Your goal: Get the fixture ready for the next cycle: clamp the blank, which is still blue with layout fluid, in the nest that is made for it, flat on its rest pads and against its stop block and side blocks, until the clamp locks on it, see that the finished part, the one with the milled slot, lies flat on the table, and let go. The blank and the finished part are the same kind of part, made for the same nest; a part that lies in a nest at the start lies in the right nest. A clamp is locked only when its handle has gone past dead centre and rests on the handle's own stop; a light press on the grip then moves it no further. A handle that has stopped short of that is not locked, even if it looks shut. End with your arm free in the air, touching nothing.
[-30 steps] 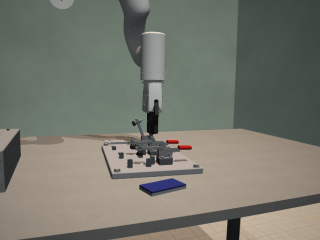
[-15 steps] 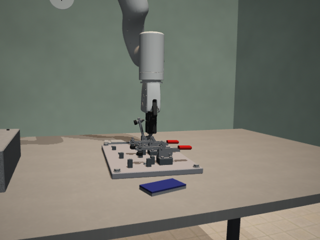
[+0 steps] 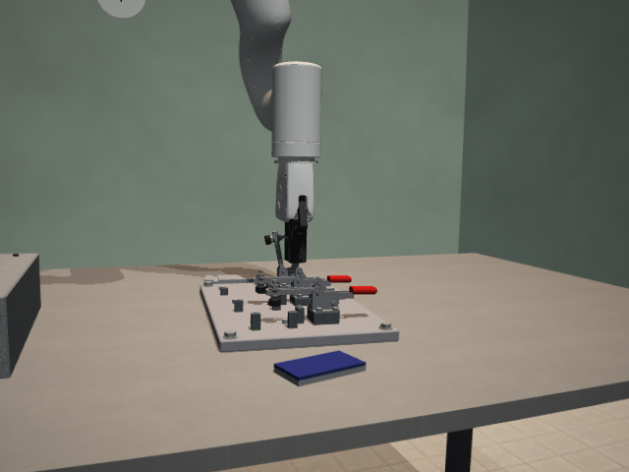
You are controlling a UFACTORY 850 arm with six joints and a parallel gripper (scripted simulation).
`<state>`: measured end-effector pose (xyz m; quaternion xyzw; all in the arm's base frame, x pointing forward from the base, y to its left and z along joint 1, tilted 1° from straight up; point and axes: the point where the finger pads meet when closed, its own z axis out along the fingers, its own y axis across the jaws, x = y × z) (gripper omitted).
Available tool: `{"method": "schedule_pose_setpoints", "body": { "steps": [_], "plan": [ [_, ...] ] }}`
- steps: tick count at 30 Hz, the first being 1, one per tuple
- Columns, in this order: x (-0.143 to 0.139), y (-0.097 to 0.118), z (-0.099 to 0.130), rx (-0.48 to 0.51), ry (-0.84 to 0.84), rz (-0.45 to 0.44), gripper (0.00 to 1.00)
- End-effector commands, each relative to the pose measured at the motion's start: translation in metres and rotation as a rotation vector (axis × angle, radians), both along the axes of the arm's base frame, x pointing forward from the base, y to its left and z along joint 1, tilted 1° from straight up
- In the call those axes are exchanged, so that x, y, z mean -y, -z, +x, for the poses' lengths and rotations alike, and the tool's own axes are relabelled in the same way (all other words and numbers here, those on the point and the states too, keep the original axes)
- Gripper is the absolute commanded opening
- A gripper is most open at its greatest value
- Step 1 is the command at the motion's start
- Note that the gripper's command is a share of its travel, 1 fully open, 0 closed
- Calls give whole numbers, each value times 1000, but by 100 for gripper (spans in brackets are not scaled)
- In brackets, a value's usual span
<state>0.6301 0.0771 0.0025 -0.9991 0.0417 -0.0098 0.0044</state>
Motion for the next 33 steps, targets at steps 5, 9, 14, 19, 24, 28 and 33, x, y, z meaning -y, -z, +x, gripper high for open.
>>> {"method": "schedule_pose_setpoints", "body": {
  "steps": [5, 9, 14, 19, 24, 28, 33],
  "plan": [
    [-1, 1, -3, -7, -1, 0, 0],
    [-1, 1, -3, -7, -1, 0, 0],
    [-1, 1, -3, -7, -1, 0, 0],
    [-1, 1, -4, -7, -1, 0, 0],
    [-1, 1, -6, -7, -1, 0, 0],
    [-1, 1, -9, -7, -1, 0, 0],
    [-1, 1, -10, -7, -1, 0, 0]
  ]
}}
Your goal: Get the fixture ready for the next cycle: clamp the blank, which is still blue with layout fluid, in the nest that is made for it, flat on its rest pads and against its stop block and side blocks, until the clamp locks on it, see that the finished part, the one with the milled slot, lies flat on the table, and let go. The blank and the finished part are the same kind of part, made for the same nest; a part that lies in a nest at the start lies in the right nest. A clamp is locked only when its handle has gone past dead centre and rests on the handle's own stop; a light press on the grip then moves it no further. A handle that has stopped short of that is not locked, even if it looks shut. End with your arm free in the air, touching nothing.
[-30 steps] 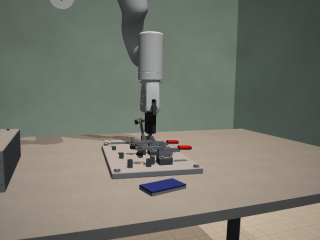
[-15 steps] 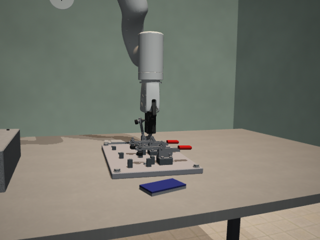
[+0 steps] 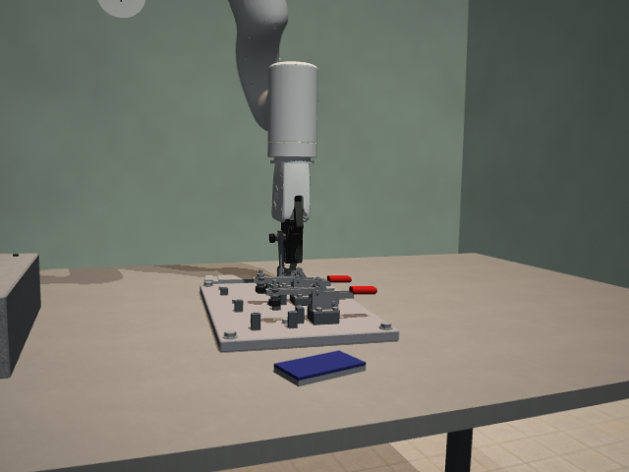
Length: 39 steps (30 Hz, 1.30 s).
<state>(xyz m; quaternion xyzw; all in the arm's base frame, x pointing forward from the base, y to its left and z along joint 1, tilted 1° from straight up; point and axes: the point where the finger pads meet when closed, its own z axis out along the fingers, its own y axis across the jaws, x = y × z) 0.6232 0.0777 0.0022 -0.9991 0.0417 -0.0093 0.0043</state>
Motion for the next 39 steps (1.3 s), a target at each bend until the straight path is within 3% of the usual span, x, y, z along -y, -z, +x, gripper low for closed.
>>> {"method": "schedule_pose_setpoints", "body": {
  "steps": [1, 7, 8, 39],
  "plan": [
    [-1, 1, -3, -6, -1, 0, 0],
    [-1, 1, -3, -6, -1, 0, 0],
    [-1, 1, -3, -6, -1, 0, 47],
    [0, -6, -3, -6, -1, 0, 47]
  ]
}}
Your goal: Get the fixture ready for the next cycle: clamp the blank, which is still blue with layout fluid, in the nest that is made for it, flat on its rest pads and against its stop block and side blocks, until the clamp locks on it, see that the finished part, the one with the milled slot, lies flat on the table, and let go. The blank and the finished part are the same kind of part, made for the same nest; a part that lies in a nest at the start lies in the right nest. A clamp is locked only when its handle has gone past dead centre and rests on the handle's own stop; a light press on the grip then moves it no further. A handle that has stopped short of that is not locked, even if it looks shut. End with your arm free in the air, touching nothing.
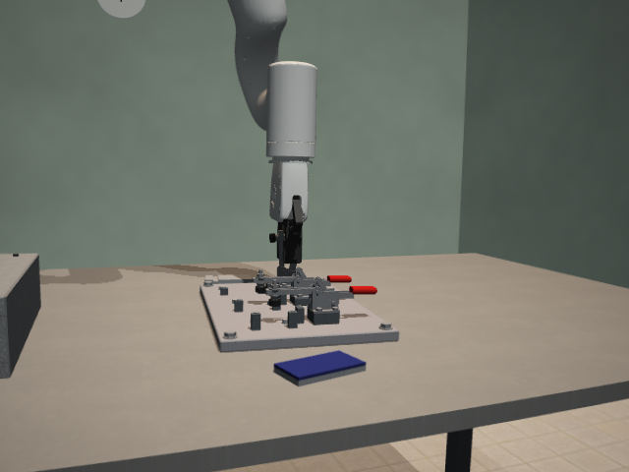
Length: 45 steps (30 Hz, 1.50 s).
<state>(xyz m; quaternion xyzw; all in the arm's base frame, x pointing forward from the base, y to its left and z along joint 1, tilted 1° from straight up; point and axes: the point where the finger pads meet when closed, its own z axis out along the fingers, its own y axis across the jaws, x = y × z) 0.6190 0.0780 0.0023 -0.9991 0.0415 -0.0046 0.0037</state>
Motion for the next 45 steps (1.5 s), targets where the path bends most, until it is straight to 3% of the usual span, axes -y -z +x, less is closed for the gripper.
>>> {"method": "schedule_pose_setpoints", "body": {
  "steps": [1, 11, 22, 23, 45],
  "plan": [
    [0, -6, 1, 3, 0, 0, 47],
    [0, -47, 1, 3, 0, 0, 47],
    [0, -49, 1, 3, 0, 0, 47],
    [0, -49, 1, 3, 0, 0, 99],
    [0, -49, 1, 3, 0, 0, 99]
  ]
}}
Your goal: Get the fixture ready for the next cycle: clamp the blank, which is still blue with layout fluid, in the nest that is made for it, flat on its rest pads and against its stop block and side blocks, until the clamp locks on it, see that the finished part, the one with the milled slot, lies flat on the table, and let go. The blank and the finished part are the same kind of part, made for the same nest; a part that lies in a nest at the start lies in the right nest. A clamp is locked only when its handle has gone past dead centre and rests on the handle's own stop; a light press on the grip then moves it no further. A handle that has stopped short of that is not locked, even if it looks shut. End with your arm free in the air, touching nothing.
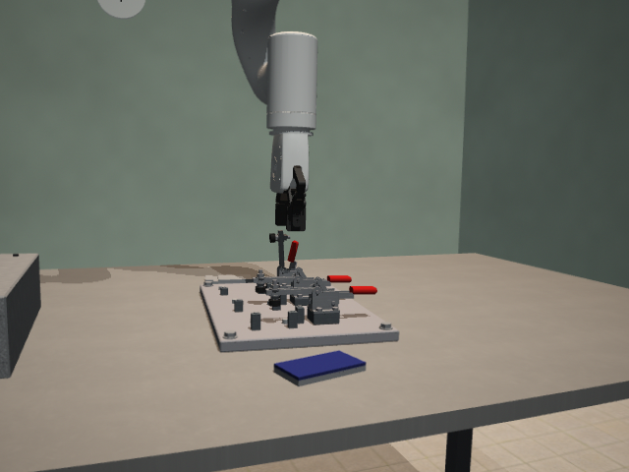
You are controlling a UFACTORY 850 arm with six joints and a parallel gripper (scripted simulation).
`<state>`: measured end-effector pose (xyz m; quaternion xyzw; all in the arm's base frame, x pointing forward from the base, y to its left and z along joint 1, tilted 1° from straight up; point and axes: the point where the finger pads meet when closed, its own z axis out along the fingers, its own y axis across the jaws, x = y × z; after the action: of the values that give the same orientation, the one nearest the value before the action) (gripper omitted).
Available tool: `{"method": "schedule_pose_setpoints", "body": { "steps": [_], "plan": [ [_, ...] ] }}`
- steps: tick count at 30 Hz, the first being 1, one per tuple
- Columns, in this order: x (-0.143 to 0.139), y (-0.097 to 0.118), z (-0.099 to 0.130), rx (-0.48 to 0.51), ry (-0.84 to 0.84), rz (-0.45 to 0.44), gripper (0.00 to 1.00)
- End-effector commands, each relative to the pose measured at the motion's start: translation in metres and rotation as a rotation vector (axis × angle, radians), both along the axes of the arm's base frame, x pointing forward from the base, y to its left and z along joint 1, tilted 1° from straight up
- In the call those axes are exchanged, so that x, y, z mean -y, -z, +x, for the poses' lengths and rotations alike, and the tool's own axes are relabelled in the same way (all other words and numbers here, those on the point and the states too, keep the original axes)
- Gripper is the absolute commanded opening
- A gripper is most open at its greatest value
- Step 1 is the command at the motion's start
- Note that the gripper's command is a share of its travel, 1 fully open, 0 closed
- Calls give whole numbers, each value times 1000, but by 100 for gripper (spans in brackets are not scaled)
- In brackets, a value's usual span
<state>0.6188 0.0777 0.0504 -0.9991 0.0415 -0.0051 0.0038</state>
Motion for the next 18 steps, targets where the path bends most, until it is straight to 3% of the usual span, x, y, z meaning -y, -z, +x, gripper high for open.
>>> {"method": "schedule_pose_setpoints", "body": {
  "steps": [1, 10, 18],
  "plan": [
    [0, -1, 1, 2, 0, 0, 99],
    [0, -5, 1, 2, 0, 0, 99],
    [0, -38, 0, 2, 0, 0, 99]
  ]
}}
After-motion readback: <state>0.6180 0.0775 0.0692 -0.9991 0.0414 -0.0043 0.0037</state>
